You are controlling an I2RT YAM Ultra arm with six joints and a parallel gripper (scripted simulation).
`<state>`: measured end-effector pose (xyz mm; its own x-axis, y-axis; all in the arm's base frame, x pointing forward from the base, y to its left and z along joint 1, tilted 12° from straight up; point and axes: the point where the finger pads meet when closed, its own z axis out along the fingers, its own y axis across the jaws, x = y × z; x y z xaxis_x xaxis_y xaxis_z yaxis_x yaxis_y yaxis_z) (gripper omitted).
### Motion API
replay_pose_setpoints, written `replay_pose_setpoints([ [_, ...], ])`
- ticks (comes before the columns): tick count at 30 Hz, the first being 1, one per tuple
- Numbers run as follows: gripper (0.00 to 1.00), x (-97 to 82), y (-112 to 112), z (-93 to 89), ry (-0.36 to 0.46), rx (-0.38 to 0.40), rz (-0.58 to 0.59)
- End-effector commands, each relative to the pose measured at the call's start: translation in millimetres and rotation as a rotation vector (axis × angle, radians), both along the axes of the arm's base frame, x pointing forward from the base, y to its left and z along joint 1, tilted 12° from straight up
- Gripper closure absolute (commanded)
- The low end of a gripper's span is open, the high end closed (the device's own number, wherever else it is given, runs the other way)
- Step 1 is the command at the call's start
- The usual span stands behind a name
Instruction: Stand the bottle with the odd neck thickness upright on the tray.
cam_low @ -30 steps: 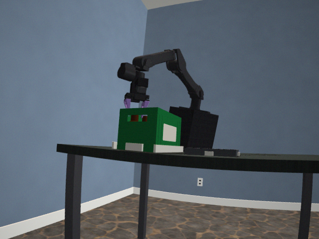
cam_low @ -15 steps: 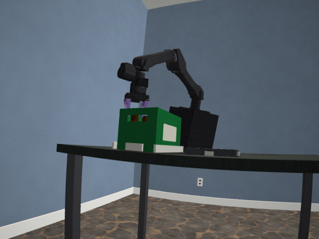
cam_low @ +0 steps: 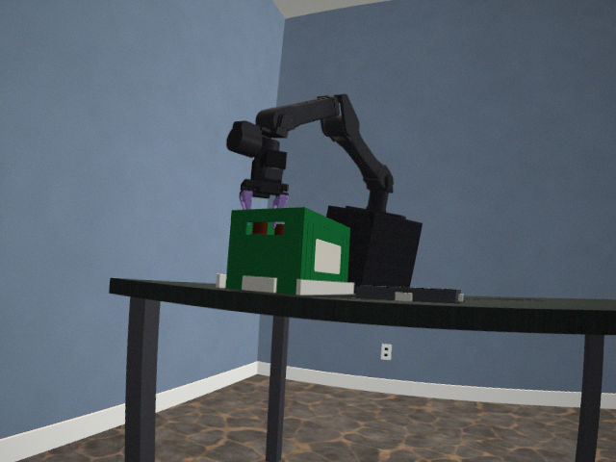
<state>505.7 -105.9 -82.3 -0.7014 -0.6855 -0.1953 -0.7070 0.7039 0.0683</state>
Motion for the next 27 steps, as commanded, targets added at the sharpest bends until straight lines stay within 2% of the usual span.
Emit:
replay_pose_setpoints([
  [1, 0.39, 2.1, 2.6, -3.2, -0.014, 0.009, -0.004],
  [13, 0.39, 2.1, 2.6, -3.2, -0.014, 0.009, -0.004],
  [14, 1.00, 2.1, 2.6, -3.2, -0.014, 0.009, -0.004],
  [27, 1.00, 2.9, 2.0, -1.2, -0.018, 0.008, -0.003],
])
